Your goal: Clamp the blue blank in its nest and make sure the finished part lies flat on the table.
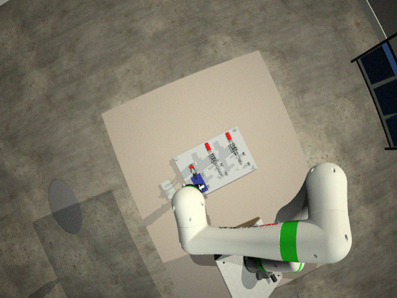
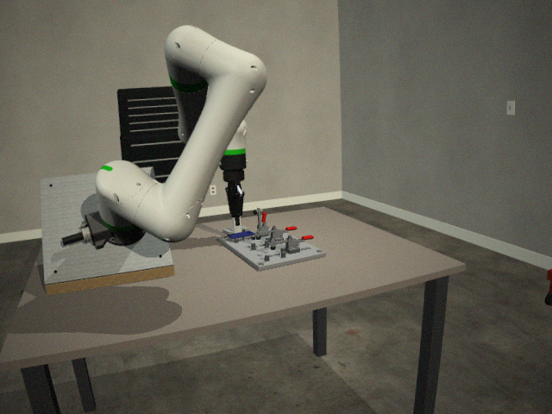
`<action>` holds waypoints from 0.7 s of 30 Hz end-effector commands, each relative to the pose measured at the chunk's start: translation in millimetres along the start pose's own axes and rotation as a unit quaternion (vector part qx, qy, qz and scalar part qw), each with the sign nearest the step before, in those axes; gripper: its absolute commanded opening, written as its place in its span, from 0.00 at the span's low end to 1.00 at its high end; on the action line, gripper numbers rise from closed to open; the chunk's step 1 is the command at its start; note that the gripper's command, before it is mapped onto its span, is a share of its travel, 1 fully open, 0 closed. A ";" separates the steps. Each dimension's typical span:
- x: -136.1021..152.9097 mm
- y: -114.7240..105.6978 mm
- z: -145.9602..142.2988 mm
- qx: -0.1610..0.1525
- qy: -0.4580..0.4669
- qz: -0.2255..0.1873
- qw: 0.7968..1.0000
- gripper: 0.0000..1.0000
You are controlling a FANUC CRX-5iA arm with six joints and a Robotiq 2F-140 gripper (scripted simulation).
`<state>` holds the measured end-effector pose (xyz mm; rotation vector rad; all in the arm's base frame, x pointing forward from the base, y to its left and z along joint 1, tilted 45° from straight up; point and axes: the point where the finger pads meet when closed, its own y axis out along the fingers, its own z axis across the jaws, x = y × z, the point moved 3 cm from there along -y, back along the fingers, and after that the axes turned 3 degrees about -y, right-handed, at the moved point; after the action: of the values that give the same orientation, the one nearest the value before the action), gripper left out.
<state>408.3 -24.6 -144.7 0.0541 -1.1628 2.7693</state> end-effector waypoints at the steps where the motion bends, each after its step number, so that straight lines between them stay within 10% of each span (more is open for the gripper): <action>1: -0.1 -0.2 -0.1 0.000 0.000 0.000 1.000 0.00; 21: 0.1 -0.2 3.8 0.000 0.000 0.000 1.000 0.00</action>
<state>408.0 -27.4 -141.9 0.0541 -1.1628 2.7693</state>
